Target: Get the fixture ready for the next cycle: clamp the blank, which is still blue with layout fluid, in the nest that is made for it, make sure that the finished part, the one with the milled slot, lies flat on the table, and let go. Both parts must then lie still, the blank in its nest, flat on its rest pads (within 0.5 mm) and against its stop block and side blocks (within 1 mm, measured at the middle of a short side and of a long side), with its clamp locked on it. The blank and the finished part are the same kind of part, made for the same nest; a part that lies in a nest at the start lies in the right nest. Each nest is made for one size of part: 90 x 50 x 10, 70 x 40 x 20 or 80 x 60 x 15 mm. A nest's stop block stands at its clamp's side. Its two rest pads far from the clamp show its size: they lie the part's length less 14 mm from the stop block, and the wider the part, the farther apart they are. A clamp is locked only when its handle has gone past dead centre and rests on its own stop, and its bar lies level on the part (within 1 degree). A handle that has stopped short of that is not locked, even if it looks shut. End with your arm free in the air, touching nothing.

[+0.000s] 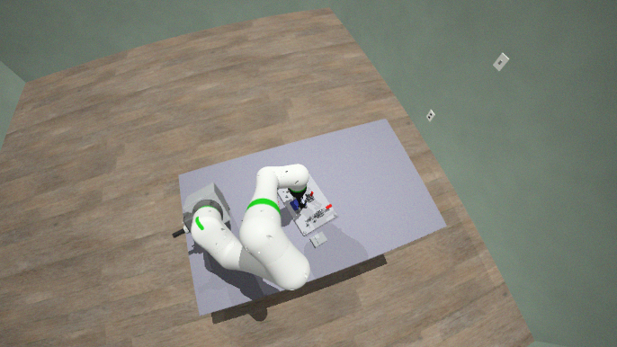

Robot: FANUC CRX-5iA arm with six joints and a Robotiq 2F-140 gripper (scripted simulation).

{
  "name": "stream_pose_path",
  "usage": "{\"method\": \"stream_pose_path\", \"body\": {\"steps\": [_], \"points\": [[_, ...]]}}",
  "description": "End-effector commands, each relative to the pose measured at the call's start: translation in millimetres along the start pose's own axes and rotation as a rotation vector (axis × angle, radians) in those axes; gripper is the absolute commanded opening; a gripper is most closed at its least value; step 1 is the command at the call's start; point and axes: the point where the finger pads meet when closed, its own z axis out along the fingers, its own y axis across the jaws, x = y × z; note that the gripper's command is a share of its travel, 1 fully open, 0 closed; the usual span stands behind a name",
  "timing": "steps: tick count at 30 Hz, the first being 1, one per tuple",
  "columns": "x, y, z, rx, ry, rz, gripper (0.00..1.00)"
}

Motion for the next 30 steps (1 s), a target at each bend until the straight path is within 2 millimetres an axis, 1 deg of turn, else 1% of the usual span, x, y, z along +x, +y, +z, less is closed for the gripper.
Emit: {"method": "stream_pose_path", "body": {"steps": [1,18,30], "points": [[0.1,-0.1,0.1,0.0,0.0,0.0,0.0],[0.2,-0.1,0.4,0.0,0.0,0.0,0.0],[1.6,1.3,5.4,0.0,0.0,0.0,0.0]]}}
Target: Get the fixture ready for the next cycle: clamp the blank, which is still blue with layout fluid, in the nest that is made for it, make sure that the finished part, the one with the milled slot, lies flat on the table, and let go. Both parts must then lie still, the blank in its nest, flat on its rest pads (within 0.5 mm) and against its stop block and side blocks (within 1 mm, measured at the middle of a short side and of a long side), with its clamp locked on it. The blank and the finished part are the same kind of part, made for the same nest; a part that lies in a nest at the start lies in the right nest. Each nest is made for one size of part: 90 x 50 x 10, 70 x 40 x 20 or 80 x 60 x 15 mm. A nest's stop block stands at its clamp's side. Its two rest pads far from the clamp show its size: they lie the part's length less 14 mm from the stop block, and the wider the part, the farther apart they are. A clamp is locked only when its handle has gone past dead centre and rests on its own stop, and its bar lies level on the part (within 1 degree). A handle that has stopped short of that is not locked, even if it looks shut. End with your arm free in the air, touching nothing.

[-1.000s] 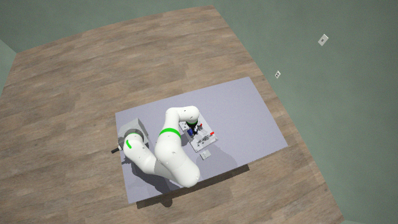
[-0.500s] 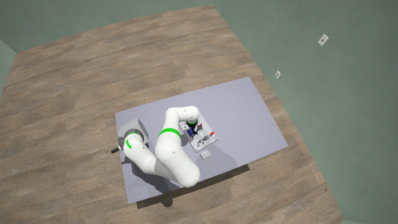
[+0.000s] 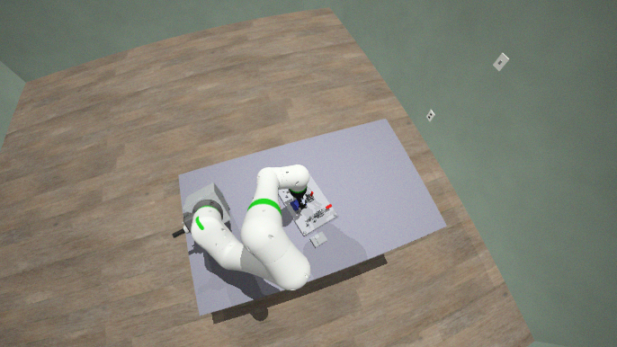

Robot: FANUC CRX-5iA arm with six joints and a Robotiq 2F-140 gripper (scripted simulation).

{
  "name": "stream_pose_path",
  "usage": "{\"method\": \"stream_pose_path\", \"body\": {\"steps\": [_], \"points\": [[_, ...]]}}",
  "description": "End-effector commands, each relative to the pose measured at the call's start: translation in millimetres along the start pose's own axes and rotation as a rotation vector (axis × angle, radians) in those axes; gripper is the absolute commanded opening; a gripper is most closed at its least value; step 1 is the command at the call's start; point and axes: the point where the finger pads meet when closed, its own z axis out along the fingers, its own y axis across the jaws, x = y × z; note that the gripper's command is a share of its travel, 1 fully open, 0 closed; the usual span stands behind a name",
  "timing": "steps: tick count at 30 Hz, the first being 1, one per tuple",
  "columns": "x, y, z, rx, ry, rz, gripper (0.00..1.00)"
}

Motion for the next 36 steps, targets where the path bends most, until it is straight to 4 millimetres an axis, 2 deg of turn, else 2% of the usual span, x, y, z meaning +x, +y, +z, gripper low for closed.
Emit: {"method": "stream_pose_path", "body": {"steps": [1,14,15,36], "points": [[0.3,0.0,0.4,0.0,0.0,0.0,0.0],[0.3,0.1,0.5,0.0,0.0,0.0,0.0],[0.3,0.1,0.5,0.0,0.0,0.0,0.58],[0.3,0.1,0.5,0.0,0.0,0.0,0.58]]}}
